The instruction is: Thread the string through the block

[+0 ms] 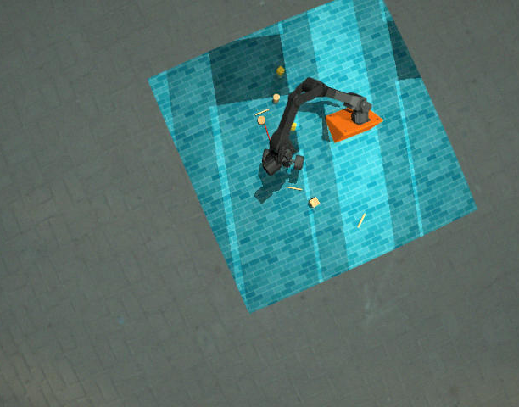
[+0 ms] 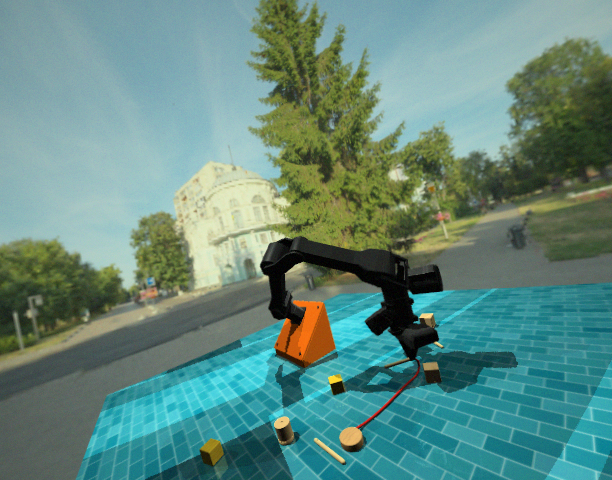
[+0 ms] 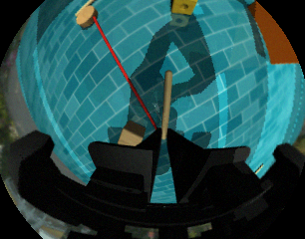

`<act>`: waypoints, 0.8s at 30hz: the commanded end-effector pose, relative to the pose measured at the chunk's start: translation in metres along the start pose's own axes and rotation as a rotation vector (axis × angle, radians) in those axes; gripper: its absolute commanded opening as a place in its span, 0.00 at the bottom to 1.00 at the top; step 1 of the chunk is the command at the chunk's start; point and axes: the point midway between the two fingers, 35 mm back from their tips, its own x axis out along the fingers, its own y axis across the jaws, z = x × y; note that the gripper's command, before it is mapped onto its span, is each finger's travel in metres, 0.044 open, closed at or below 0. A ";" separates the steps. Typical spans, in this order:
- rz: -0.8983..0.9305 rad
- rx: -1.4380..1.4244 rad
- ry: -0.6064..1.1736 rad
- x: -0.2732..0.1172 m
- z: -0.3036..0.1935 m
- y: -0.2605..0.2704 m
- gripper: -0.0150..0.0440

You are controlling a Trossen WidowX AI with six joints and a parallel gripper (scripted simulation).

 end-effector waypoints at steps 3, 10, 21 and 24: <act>0.001 0.000 0.003 0.004 0.004 -0.004 0.25; 0.001 0.000 0.003 0.009 0.007 -0.010 0.25; 0.001 0.000 0.003 0.018 0.014 -0.020 0.25; 0.000 0.000 0.003 0.018 0.015 -0.021 0.25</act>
